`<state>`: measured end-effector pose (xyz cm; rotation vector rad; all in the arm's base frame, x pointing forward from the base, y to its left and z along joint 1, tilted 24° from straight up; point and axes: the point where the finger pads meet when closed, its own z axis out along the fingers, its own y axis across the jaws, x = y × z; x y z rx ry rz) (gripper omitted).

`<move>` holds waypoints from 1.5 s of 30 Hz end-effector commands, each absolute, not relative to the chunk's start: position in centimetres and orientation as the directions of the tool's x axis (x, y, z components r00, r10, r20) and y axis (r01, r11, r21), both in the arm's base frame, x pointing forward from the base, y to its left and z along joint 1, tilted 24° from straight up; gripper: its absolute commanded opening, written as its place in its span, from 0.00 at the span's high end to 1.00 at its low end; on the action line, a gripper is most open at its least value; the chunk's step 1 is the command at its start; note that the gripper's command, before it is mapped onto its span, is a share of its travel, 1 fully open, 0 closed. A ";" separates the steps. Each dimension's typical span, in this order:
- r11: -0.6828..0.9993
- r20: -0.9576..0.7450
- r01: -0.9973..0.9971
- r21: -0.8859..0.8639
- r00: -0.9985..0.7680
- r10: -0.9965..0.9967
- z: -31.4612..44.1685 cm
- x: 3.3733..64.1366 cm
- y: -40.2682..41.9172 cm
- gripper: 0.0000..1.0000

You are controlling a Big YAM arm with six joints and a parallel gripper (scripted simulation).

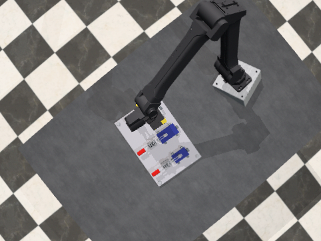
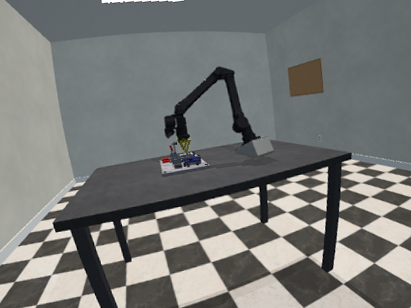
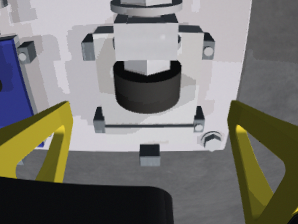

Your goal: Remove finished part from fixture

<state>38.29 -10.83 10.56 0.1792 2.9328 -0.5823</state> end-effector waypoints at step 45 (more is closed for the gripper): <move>0.917 -0.184 0.152 -0.369 -0.979 0.089 11.0 37.9 -11.3 0.08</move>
